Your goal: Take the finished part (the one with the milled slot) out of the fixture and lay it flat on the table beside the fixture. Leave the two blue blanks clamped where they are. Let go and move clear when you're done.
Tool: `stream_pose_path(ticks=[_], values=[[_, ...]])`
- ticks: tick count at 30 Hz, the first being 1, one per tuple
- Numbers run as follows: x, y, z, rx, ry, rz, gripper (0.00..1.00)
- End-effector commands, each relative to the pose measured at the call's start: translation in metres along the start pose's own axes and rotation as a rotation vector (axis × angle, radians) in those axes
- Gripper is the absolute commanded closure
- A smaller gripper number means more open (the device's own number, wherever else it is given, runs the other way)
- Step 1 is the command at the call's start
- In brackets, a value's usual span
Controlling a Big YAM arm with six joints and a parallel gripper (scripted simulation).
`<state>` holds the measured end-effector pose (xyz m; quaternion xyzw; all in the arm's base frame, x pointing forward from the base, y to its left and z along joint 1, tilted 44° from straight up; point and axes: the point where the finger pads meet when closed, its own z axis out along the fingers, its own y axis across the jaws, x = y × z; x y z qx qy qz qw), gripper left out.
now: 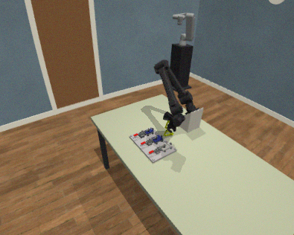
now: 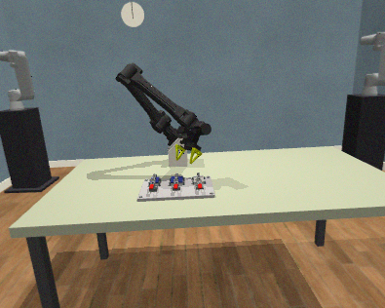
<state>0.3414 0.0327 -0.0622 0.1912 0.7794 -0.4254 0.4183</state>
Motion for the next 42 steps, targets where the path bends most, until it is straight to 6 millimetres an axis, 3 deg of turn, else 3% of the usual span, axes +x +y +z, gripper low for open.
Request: stream_pose_path(ticks=[1,18,21,24,26,27,28,31,33,37,41,42], values=[[-0.004,0.008,0.003,0.009,0.002,0.017,0.00],[-0.005,0.013,0.002,0.003,0.014,-0.010,0.00],[-0.015,0.038,-0.016,-0.054,0.082,-0.108,0.00],[-0.028,0.068,-0.038,-0.125,0.249,-0.320,0.00],[-0.033,0.078,-0.049,-0.151,0.314,-0.409,0.00],[-0.023,0.078,-0.046,-0.140,0.319,-0.432,0.00],[-0.028,0.085,-0.057,-0.168,0.382,-0.511,0.00],[-0.029,0.082,-0.049,-0.156,0.396,-0.501,0.00],[-0.048,0.092,-0.082,-0.231,0.483,-0.625,0.00],[-0.063,0.093,-0.102,-0.282,0.562,-0.715,0.00],[-0.059,0.091,-0.091,-0.264,0.595,-0.722,0.00],[-0.042,0.075,-0.087,-0.239,0.611,-0.762,0.00]])
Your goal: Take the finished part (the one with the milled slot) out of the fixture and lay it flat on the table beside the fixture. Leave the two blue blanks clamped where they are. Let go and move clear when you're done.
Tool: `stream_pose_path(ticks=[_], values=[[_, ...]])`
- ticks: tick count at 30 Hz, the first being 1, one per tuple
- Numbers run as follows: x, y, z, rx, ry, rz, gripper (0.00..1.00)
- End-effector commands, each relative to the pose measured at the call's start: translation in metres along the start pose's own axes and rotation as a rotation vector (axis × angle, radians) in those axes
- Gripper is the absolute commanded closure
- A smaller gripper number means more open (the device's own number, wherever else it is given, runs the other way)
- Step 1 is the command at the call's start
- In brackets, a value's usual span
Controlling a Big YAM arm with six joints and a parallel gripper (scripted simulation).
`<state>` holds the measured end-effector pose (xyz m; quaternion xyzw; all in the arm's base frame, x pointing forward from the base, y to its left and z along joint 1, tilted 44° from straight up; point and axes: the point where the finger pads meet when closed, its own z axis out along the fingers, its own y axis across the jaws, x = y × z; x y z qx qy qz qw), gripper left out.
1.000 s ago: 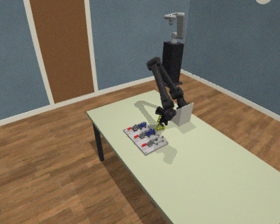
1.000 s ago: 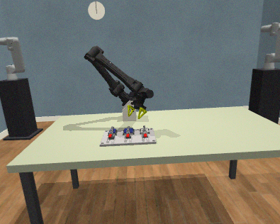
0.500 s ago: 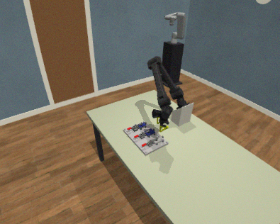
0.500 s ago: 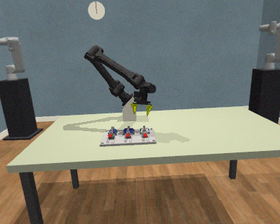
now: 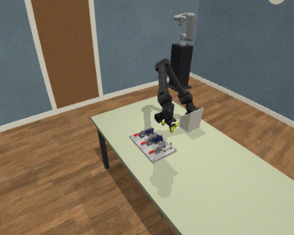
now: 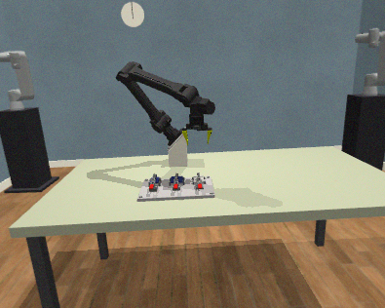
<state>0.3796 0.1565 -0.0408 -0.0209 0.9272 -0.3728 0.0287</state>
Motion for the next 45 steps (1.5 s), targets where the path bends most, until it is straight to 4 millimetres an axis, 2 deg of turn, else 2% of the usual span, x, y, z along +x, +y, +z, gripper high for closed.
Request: stream_pose_path(ticks=[1,3,4,7,16,17,45], values=[[0.008,-0.005,0.005,0.015,0.030,-0.055,0.00],[0.009,-0.005,0.007,0.020,0.033,-0.059,0.00],[0.000,-0.001,0.003,0.004,0.015,-0.041,0.00],[-0.005,0.000,-0.001,-0.005,0.005,-0.032,0.00],[-0.003,-0.001,-0.003,-0.009,0.003,-0.029,0.00],[-0.003,-0.001,-0.003,-0.009,0.002,-0.029,1.00],[0.001,-0.004,-0.007,-0.015,-0.008,-0.031,1.00]])
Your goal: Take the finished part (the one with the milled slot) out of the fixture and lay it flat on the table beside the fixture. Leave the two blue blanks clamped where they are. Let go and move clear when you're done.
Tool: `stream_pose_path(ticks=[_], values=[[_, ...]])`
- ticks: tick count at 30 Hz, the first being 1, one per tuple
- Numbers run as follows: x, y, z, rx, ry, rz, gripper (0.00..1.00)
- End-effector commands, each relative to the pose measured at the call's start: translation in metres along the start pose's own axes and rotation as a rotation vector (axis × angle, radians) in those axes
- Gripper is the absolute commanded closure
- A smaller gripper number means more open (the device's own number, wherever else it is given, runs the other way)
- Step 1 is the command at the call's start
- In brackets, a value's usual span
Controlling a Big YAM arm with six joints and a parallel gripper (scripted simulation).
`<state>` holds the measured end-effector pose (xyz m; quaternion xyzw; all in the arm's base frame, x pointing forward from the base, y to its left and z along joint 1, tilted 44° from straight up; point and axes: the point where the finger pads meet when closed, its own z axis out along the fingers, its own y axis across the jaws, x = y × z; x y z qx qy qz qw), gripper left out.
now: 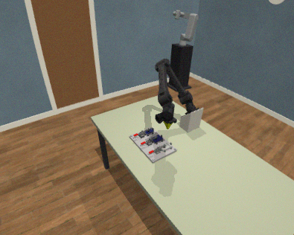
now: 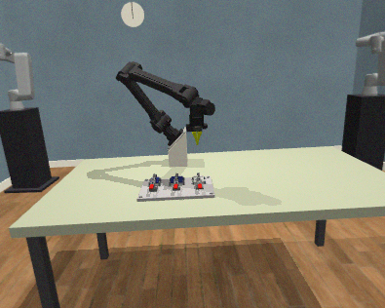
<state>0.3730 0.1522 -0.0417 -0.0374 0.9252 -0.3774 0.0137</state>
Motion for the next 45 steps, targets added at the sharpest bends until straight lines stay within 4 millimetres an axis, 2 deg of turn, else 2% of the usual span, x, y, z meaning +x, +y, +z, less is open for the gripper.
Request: stream_pose_path(ticks=[1,39,40,45], values=[[-0.0058,-0.0016,-0.0107,-0.023,-0.024,0.010,1.00],[-0.0056,0.0016,-0.0153,-0.025,-0.034,0.004,1.00],[-0.0056,0.0017,-0.0155,-0.025,-0.034,0.004,0.08],[-0.0059,0.0022,-0.0162,-0.025,-0.036,0.003,0.08]])
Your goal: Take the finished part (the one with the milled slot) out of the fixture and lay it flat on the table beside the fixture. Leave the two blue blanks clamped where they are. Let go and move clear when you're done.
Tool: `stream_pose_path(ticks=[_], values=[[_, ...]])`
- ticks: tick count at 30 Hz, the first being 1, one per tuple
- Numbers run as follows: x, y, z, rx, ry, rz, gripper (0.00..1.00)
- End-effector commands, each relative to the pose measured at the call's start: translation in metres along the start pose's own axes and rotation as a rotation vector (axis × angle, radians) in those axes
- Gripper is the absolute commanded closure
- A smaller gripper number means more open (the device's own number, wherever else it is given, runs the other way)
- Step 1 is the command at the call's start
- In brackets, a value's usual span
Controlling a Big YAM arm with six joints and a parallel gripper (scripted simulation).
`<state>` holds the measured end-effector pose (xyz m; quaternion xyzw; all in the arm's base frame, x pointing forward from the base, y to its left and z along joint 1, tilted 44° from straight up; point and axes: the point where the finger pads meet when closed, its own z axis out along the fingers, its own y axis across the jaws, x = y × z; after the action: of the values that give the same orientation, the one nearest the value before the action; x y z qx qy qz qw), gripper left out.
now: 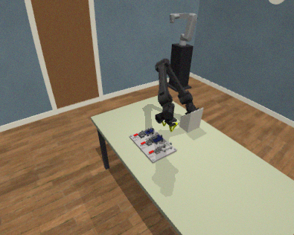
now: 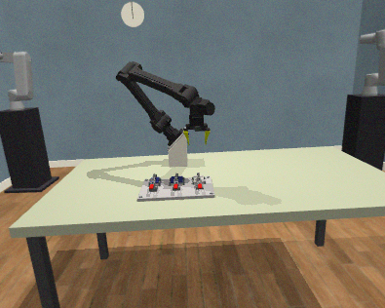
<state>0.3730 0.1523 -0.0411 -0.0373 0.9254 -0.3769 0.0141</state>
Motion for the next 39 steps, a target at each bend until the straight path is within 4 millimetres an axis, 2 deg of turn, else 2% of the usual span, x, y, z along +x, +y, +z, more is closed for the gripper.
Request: stream_pose_path(ticks=[1,39], values=[[-0.0059,0.0026,-0.0158,-0.024,-0.035,0.003,0.08],[-0.0086,0.0049,-0.0180,-0.026,-0.039,0.004,0.08]])
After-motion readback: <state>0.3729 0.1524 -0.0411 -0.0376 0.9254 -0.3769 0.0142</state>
